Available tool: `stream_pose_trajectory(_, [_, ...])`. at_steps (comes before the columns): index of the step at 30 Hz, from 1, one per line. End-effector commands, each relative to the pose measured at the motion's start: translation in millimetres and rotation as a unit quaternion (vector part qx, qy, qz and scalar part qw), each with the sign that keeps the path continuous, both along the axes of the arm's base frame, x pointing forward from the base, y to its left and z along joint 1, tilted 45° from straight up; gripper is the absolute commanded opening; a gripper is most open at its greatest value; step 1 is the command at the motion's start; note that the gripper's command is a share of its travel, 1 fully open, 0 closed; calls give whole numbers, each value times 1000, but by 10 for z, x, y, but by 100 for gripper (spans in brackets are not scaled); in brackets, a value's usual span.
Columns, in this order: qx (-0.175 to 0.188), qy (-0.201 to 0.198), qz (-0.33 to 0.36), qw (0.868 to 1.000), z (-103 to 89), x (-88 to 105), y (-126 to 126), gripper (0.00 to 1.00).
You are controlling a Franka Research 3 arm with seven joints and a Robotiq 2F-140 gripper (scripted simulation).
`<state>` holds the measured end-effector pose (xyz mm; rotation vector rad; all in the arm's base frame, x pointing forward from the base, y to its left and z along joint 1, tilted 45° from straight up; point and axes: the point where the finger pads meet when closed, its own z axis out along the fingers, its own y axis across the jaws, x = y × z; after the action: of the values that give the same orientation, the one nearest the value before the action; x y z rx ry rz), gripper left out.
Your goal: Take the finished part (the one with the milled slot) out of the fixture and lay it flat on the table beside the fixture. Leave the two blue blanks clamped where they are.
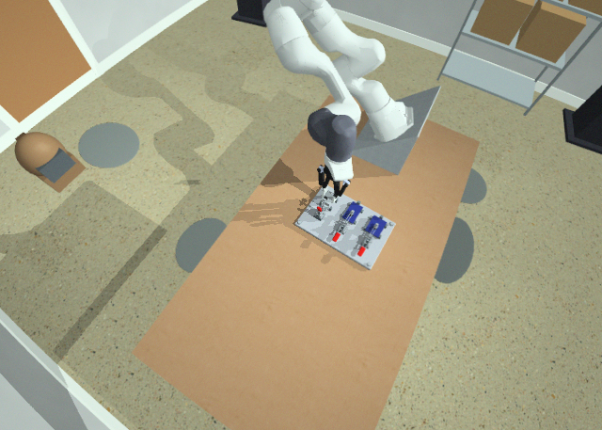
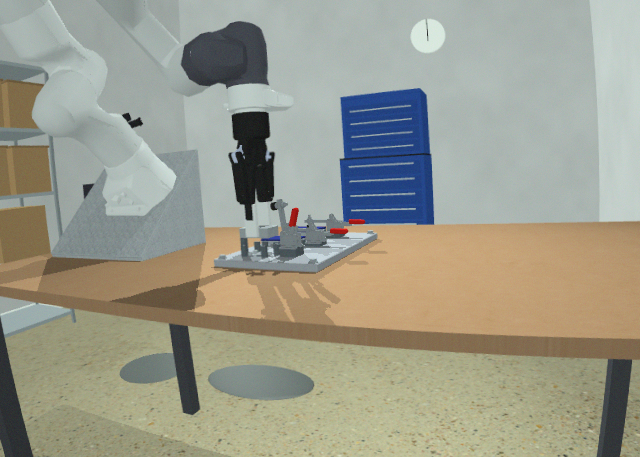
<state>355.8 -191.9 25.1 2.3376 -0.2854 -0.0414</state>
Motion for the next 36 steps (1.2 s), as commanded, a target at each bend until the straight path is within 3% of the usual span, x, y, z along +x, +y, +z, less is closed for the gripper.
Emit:
stream_pose_trajectory(1, [0,4,4,1000,16,4,24,0])
stream_pose_trajectory(14, [0,4,4,1000,36,1,46,0])
stream_pose_trajectory(36, [0,4,4,1000,250,-34,277,0])
